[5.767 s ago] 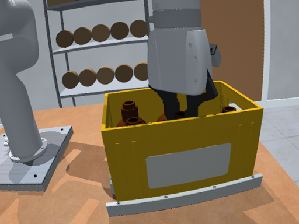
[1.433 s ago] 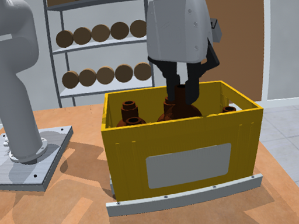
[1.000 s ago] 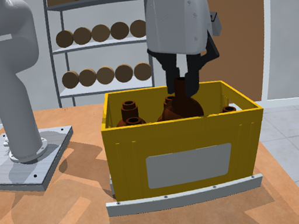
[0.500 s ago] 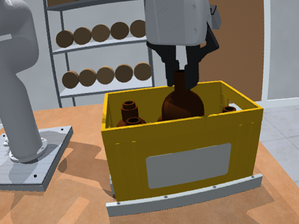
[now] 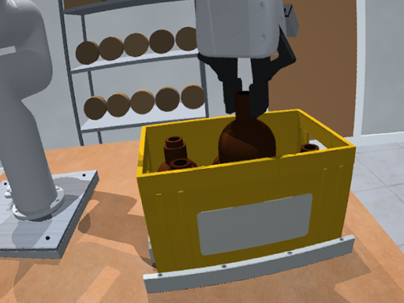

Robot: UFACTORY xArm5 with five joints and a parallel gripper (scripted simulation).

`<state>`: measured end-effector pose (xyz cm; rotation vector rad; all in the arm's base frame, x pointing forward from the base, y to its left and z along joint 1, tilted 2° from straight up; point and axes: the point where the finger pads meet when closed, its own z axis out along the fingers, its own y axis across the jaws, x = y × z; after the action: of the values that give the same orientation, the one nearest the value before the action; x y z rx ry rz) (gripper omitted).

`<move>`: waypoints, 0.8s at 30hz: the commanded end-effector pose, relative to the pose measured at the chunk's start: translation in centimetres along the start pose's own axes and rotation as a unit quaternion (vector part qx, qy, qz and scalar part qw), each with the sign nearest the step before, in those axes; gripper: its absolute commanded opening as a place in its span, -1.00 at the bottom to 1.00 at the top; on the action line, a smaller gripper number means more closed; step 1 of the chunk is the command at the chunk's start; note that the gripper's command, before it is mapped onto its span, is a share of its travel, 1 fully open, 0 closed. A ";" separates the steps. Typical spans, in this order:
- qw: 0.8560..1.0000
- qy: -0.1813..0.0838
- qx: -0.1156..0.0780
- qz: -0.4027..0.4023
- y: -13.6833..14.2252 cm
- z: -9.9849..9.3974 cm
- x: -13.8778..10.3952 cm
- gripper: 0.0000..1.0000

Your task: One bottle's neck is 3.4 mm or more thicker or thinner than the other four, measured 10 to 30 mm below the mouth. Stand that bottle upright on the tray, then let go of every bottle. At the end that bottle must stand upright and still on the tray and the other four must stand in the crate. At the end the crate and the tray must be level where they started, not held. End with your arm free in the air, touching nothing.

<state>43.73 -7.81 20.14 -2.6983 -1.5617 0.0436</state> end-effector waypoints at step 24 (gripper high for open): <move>1.000 0.001 -0.002 0.000 0.1 -0.5 0.1 -1.00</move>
<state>43.74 -7.79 20.31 -2.6984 -1.5617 0.0436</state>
